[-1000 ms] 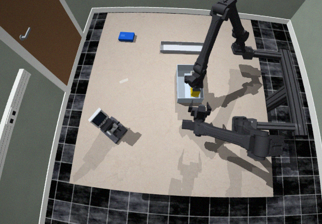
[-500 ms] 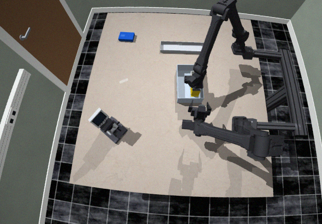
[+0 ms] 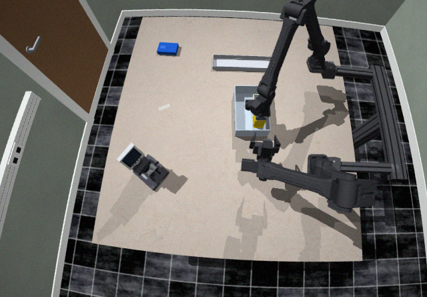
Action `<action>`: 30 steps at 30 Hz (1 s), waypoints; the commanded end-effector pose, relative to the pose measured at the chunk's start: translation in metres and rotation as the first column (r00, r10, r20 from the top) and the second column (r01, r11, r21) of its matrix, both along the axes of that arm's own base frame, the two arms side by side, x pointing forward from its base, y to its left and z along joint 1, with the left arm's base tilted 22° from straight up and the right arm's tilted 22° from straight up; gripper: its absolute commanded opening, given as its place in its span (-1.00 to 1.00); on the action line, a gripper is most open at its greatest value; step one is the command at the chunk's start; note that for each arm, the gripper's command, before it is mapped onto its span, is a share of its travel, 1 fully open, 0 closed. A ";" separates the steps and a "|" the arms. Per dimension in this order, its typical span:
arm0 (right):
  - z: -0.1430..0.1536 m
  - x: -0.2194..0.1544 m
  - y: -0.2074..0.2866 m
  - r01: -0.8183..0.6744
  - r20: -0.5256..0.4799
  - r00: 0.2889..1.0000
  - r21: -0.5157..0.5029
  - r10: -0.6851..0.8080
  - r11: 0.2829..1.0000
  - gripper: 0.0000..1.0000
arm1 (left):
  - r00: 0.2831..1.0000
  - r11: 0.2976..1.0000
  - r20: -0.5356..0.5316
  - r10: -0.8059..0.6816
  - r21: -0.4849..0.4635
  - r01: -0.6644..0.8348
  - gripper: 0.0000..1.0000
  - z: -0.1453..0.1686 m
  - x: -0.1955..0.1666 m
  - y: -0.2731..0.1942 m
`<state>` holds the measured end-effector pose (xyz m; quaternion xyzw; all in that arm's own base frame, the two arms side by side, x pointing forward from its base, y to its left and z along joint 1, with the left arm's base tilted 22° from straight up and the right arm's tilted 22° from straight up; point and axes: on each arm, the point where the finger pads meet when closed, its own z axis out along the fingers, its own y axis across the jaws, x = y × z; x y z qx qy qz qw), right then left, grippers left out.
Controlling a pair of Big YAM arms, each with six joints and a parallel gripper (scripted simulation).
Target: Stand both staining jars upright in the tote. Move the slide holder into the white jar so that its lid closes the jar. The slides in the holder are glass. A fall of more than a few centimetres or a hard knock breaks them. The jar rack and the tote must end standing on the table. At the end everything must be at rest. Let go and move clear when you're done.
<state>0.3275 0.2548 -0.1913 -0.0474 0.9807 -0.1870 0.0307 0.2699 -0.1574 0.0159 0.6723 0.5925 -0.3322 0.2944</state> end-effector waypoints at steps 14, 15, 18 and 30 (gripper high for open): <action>0.095 0.011 0.058 -0.008 0.065 0.998 0.063 0.004 0.998 -1.00 | 0.999 1.000 0.041 0.002 -0.009 -0.002 1.00 0.008 0.016 0.002; 0.096 0.010 0.057 -0.007 0.063 0.998 0.060 0.003 0.998 -1.00 | 0.999 1.000 0.041 0.002 -0.009 -0.002 1.00 0.008 0.016 0.002; 0.094 -0.004 0.042 0.006 0.022 1.000 0.017 -0.006 1.000 -1.00 | 0.999 1.000 0.041 0.002 -0.009 -0.002 1.00 0.008 0.016 0.002; 0.094 -0.004 0.042 0.003 0.025 1.000 0.015 -0.004 1.000 -1.00 | 0.999 1.000 0.041 0.002 -0.009 -0.002 1.00 0.008 0.016 0.002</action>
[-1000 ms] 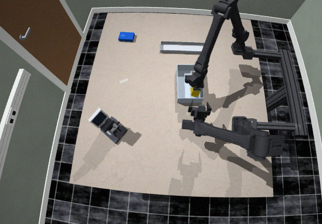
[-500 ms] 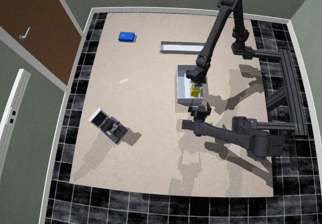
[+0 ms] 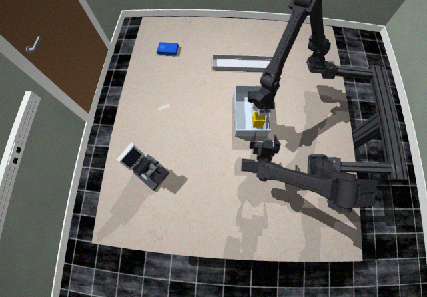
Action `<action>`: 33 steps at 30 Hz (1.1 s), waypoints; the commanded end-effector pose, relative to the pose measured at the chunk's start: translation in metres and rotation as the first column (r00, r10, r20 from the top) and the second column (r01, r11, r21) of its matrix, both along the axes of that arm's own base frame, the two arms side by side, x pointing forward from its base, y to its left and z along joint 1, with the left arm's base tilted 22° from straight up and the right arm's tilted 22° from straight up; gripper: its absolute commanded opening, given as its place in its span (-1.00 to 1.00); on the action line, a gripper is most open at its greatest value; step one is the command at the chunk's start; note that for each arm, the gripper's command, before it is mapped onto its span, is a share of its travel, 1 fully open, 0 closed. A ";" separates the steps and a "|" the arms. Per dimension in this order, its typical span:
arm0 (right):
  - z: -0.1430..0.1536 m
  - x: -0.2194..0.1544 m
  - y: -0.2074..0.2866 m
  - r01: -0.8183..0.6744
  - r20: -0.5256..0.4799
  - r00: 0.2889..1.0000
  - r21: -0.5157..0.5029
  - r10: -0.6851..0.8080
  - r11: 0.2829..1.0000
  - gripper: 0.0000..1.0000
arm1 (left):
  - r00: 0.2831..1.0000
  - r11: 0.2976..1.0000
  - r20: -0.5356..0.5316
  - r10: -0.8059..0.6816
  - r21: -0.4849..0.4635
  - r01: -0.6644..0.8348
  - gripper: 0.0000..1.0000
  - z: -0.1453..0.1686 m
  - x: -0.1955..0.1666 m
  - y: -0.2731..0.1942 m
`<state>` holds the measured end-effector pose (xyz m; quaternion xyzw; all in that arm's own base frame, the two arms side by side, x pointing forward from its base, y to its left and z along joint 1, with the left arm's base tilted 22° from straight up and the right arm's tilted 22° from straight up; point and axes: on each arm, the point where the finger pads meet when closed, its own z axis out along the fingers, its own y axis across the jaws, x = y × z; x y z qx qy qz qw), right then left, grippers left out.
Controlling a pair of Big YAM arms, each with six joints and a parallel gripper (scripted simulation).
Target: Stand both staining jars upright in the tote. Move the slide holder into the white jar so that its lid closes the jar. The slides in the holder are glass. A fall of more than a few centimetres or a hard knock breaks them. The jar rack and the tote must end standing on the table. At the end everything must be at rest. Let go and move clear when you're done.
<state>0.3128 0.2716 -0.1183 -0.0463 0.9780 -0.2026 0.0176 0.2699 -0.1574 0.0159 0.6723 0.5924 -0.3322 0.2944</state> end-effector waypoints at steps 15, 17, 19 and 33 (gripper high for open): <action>0.066 0.010 0.047 -0.007 0.062 0.998 0.068 0.003 0.998 -1.00 | 0.991 0.988 0.121 -0.062 -0.133 0.078 1.00 0.049 0.018 -0.025; 0.062 0.003 0.038 -0.007 0.051 0.999 0.051 0.004 0.999 -1.00 | 0.989 0.984 0.133 -0.071 -0.152 0.091 1.00 0.055 0.017 -0.028; 0.062 0.004 0.040 -0.013 0.054 0.998 0.057 0.010 0.998 -1.00 | 0.986 0.981 0.146 -0.081 -0.164 0.105 1.00 0.062 0.016 -0.031; 0.076 0.014 -0.030 -0.020 0.037 0.999 0.043 0.019 0.999 -1.00 | 0.976 0.961 0.185 -0.117 -0.227 0.158 1.00 0.083 0.013 -0.045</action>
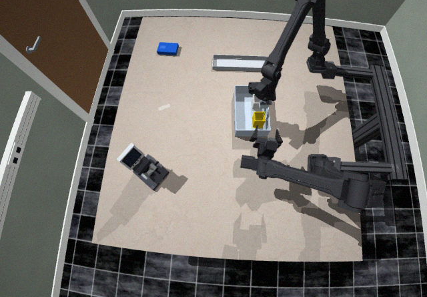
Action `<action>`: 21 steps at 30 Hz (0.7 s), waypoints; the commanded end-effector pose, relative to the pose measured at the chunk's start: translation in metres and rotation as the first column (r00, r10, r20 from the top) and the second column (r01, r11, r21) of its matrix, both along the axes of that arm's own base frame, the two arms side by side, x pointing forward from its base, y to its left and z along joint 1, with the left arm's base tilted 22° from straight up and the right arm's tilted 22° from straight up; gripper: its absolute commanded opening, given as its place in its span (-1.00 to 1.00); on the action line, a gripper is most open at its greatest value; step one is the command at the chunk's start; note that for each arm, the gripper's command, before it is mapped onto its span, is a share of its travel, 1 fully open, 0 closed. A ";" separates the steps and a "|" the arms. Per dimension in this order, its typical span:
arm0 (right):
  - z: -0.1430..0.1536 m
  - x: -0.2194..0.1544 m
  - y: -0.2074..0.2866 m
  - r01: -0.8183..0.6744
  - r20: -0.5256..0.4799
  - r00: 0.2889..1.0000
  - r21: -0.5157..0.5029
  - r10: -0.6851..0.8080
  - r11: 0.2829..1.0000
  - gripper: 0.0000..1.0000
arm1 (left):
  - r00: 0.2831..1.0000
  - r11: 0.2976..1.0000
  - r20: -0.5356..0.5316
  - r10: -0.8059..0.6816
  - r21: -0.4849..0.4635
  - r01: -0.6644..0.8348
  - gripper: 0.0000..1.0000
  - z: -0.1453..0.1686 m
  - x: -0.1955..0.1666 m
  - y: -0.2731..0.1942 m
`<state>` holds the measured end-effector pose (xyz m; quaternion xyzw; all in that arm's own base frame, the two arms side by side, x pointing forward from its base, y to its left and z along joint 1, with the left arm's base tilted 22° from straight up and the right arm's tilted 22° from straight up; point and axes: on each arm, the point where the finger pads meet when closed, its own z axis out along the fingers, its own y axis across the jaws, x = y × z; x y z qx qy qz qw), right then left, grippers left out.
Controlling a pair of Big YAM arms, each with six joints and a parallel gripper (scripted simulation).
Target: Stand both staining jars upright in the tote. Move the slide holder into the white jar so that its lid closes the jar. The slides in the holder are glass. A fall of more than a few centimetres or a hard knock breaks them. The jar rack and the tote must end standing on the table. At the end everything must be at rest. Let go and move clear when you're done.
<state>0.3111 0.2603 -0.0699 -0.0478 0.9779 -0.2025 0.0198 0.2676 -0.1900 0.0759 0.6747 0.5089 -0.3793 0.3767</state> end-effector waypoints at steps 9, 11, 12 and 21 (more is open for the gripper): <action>0.038 0.019 -0.048 -0.010 0.037 0.999 0.042 0.009 0.999 -1.00 | 0.995 0.999 0.093 -0.042 -0.020 0.044 1.00 0.022 0.016 -0.012; 0.041 0.022 -0.052 -0.008 0.040 0.999 0.048 0.006 0.999 -1.00 | 0.995 0.999 0.093 -0.042 -0.020 0.044 1.00 0.022 0.016 -0.012; 0.042 0.022 -0.055 -0.007 0.040 0.999 0.046 0.005 0.999 -1.00 | 0.995 0.999 0.093 -0.042 -0.020 0.044 1.00 0.022 0.016 -0.012; 0.049 0.027 -0.066 0.004 0.050 0.999 0.055 -0.007 0.998 -1.00 | 0.995 0.999 0.093 -0.042 -0.020 0.044 1.00 0.022 0.016 -0.012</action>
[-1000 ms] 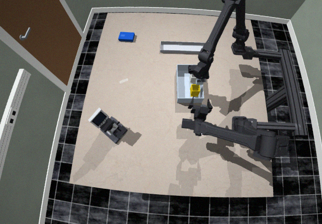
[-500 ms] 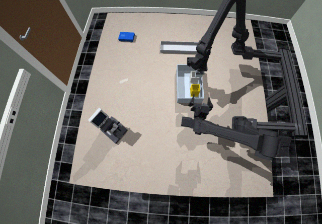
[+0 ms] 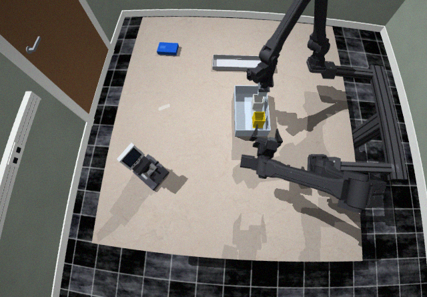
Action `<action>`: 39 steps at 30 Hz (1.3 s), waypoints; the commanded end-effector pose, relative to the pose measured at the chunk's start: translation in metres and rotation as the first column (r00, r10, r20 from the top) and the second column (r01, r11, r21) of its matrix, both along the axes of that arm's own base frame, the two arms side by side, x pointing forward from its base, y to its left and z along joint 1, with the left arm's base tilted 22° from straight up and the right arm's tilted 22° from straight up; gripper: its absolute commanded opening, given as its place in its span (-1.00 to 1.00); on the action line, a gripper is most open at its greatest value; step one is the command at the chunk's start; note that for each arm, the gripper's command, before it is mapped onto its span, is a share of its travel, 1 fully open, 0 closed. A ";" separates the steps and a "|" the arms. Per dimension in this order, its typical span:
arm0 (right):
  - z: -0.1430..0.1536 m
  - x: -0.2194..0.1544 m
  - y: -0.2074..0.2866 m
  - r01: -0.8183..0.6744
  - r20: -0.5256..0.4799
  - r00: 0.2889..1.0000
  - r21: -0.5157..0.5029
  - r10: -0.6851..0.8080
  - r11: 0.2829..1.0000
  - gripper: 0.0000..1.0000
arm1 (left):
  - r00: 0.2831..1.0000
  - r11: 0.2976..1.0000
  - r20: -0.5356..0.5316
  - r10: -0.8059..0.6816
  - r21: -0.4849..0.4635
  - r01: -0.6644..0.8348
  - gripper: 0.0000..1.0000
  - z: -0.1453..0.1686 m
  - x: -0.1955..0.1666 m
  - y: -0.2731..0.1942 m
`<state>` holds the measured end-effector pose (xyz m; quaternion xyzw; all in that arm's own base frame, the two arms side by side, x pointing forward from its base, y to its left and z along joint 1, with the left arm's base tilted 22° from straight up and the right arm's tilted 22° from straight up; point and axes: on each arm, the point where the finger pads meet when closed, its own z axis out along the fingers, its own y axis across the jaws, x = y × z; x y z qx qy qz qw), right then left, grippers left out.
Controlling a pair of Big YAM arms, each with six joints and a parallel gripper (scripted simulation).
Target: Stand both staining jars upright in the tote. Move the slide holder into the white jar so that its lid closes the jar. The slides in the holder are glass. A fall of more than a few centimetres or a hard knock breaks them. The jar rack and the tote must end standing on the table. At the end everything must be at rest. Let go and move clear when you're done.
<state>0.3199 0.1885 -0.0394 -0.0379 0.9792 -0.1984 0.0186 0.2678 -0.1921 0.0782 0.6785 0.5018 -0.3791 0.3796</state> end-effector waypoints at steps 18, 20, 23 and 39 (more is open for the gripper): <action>-0.017 0.013 -0.009 -0.018 0.018 1.000 0.018 0.018 1.000 -1.00 | 0.996 0.999 0.082 -0.031 -0.015 0.032 1.00 0.020 0.016 -0.010; -0.021 0.014 -0.010 -0.018 0.020 1.000 0.020 0.018 1.000 -1.00 | 0.997 0.999 0.066 -0.039 -0.013 0.040 1.00 0.016 0.016 -0.013; -0.022 0.015 -0.009 -0.021 0.023 1.000 0.023 0.021 1.000 -1.00 | 0.997 0.999 0.058 -0.046 -0.012 0.047 1.00 0.013 0.016 -0.015; -0.031 0.018 -0.007 -0.018 0.039 0.999 0.032 0.016 0.999 -1.00 | 0.994 0.995 0.051 -0.093 0.029 0.091 1.00 0.002 0.023 -0.040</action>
